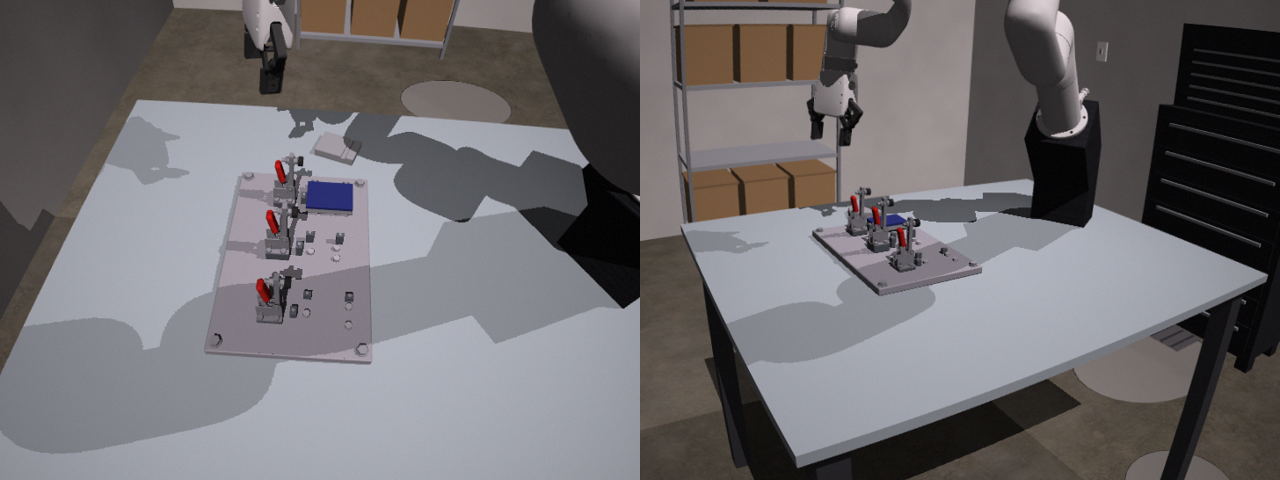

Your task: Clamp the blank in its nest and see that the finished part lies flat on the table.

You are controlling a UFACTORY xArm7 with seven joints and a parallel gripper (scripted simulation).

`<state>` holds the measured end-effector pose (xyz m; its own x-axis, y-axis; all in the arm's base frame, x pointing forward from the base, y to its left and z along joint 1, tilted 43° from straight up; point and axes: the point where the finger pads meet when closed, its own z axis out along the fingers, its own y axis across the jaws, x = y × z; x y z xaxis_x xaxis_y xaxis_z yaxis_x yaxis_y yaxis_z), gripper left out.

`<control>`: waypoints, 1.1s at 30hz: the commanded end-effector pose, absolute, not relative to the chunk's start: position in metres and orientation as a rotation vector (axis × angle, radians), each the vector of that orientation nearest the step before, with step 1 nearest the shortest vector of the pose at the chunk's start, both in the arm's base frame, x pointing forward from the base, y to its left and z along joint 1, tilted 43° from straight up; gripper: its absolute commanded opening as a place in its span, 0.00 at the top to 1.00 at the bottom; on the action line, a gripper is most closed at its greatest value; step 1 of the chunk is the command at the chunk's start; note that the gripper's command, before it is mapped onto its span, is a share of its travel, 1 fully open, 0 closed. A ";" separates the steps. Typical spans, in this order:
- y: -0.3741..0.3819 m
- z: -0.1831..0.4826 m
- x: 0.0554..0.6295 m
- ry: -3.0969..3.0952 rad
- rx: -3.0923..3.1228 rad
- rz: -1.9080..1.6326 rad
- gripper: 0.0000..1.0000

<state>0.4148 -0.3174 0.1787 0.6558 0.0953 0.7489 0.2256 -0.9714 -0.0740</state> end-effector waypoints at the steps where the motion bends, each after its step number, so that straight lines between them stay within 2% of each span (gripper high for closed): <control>1: -0.292 0.167 0.396 -0.130 -2.698 -1.146 0.00; 12: -0.222 0.130 0.340 0.218 -2.646 -0.954 0.00; 20: -0.219 0.128 0.338 0.233 -2.643 -0.946 0.00; 21: -0.219 0.128 0.338 0.233 -2.643 -0.946 0.53; 33: -0.219 0.128 0.338 0.233 -2.643 -0.946 0.53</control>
<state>0.3378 -0.2178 0.1273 0.7686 -0.2573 0.5857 -0.0421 -0.9339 -0.3551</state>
